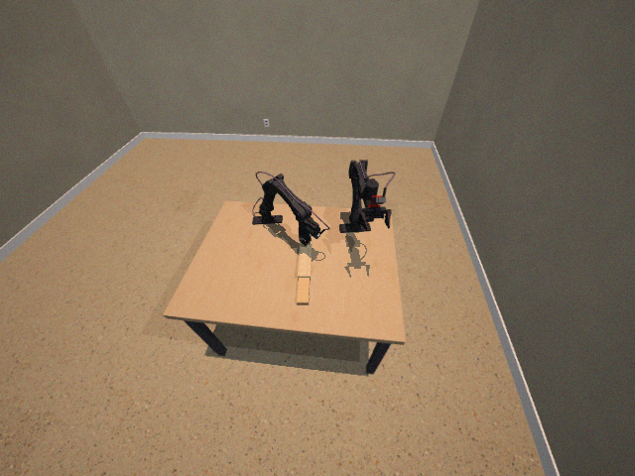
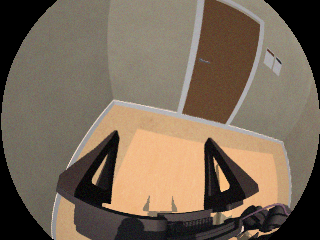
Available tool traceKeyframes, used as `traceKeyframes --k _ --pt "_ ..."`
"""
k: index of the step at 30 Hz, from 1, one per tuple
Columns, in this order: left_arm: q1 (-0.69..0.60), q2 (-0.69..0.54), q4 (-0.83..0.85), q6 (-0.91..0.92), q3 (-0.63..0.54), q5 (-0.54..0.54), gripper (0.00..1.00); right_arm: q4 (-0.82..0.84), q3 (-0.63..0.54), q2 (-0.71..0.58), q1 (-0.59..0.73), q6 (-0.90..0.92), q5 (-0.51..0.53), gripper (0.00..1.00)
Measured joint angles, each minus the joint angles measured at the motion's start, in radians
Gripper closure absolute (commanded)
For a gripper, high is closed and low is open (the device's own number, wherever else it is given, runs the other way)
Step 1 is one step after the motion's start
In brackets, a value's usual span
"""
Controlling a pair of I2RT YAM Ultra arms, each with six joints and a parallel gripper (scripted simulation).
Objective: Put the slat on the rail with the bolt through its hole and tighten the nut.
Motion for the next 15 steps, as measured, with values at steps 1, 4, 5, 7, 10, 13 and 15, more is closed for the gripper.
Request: traceKeyframes --k 1,4,5,7,10,13,15 --pt "0.000 0.000 0.000 0.000 0.000 0.000 0.00 0.002 -0.001 0.000 0.000 0.000 0.000 0.88" --pt "0.000 0.000 0.000 0.000 0.000 0.000 0.00 0.009 -0.006 0.000 0.000 0.000 0.000 0.88" --pt "0.000 0.000 0.000 0.000 0.000 0.000 0.00 0.011 -0.008 0.000 0.000 0.000 0.000 0.88" --pt "0.000 0.000 0.000 0.000 0.000 0.000 0.00 0.016 -0.013 0.000 0.000 0.000 0.000 0.88" --pt "0.000 0.000 0.000 0.000 0.000 0.000 0.00 0.023 -0.019 0.000 0.000 0.000 0.000 0.88" --pt "0.000 0.000 0.000 0.000 0.000 0.000 0.00 0.030 -0.025 0.000 0.000 0.000 0.000 0.88" --pt "0.000 0.000 0.000 0.000 0.000 0.000 0.00 0.035 -0.029 0.000 0.000 0.000 0.000 0.88"
